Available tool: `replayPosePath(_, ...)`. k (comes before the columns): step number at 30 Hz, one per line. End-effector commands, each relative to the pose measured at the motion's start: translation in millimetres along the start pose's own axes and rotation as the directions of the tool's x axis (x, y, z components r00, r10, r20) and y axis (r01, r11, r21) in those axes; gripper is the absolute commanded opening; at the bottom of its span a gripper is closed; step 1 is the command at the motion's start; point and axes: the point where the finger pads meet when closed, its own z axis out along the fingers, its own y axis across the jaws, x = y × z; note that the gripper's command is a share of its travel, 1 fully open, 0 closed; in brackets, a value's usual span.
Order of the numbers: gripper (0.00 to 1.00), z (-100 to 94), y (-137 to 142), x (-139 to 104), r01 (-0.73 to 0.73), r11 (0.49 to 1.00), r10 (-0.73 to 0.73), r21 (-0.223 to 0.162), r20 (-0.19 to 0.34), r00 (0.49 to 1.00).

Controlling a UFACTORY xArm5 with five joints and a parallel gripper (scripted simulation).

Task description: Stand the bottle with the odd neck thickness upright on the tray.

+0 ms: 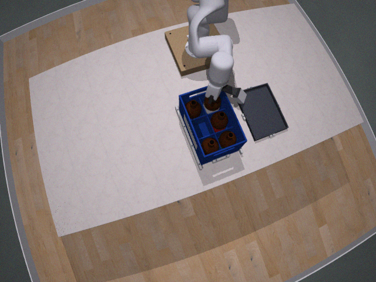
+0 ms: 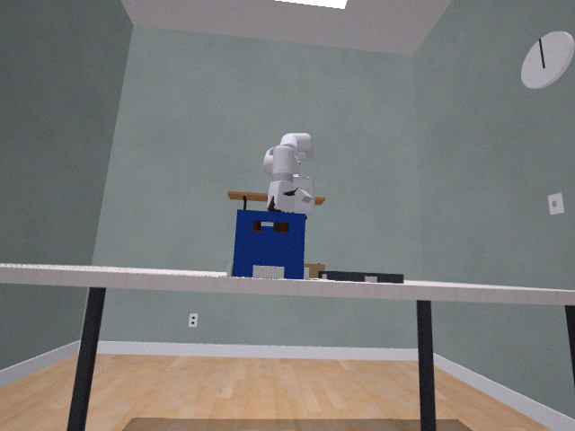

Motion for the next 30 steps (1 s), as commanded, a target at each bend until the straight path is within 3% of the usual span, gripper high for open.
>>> replayPosePath(1, 0.0, -5.1, 1, 1, 0.0, 1.0, 0.0, -0.003, -0.002, 1.0)
replayPosePath(30, 0.0, -26.9, 1, 1, 0.0, 1.0, 0.0, -0.003, -0.002, 1.0)
